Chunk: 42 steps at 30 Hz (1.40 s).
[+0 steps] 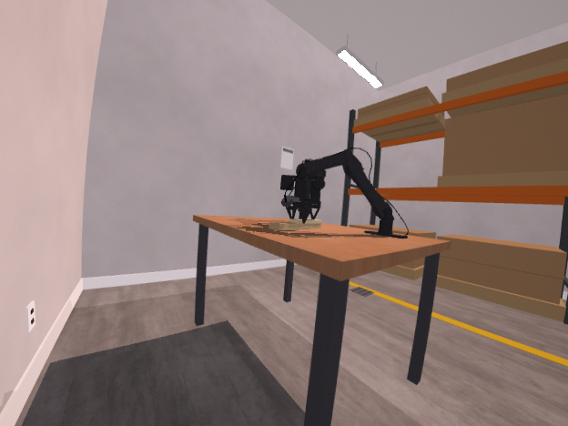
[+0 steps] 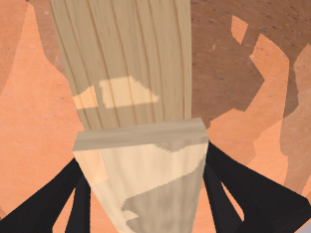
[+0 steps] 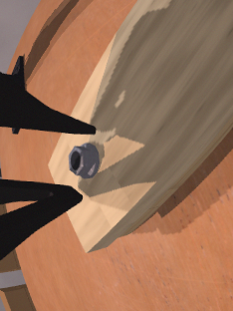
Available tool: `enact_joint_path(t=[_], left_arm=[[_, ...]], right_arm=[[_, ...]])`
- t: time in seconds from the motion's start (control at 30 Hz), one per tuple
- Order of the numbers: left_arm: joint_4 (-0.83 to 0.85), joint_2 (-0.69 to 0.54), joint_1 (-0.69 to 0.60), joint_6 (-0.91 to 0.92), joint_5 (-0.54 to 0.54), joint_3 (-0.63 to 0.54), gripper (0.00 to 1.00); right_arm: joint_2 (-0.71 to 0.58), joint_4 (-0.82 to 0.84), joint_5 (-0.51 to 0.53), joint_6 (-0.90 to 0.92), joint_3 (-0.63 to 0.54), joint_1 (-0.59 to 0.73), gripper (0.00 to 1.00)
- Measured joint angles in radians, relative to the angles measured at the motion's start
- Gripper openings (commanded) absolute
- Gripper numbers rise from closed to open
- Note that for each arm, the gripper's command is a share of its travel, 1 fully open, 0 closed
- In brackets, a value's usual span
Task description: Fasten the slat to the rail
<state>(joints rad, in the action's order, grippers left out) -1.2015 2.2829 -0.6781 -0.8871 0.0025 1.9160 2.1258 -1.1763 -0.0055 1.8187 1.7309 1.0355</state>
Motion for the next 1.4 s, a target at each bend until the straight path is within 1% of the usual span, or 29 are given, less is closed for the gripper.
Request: enact_joint_path(t=[1.4], left_arm=[[0.000, 0.000, 0.000, 0.000, 0.000, 0.000, 0.72]], right_arm=[[0.000, -0.007, 0.010, -1.889, 0.000, 0.000, 0.34]])
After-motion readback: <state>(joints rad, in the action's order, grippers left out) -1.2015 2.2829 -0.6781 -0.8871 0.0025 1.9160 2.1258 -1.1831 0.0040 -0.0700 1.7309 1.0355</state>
